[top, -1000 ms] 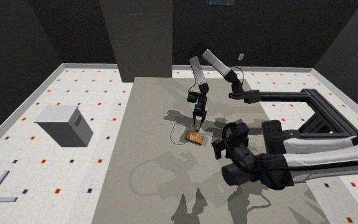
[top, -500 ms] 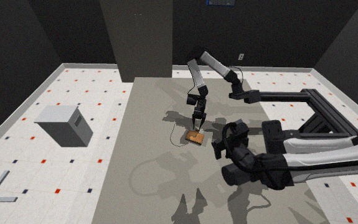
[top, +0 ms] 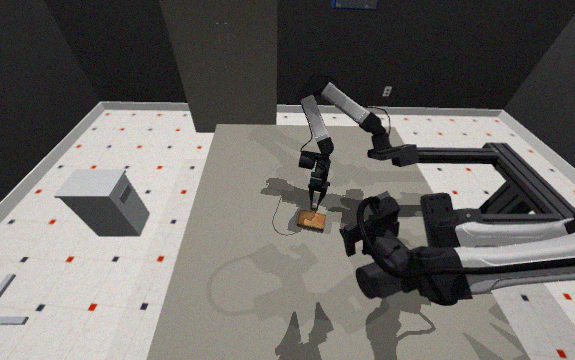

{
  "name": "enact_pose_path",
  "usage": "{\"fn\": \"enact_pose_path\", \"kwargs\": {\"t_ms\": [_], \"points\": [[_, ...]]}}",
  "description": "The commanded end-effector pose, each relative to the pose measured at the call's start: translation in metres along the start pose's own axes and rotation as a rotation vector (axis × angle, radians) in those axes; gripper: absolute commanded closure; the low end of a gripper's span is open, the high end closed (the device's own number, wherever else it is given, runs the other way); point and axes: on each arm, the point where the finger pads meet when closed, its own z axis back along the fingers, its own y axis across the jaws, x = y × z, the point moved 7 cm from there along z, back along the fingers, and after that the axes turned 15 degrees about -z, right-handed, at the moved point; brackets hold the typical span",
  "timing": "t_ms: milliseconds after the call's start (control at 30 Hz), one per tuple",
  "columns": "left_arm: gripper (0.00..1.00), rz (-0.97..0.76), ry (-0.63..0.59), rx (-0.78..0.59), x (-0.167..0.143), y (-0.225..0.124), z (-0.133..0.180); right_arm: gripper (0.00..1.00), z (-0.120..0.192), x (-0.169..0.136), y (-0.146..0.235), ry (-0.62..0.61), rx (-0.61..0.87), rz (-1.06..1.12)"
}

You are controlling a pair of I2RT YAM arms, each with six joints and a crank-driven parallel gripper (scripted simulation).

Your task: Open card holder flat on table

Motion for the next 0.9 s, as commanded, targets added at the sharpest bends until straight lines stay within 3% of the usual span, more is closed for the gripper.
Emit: {"fn": "enact_pose_path", "kwargs": {"t_ms": [0,200,500,867], "points": [[0.0,-0.015,-0.004,0.016,0.003,0.005,0.002,0.83,-0.001,0.007,-0.002,0.002,-0.022,-0.003],[0.0,-0.015,-0.004,0.016,0.003,0.005,0.002,0.83,-0.002,0.021,-0.002,0.007,-0.048,-0.026],[0.0,-0.015,-0.004,0.016,0.003,0.005,0.002,0.83,-0.014,0.067,0.015,0.001,-0.032,-0.014],[0.0,-0.015,-0.004,0.016,0.003,0.005,0.002,0.83,-0.018,0.085,0.021,-0.02,-0.004,0.026]]}}
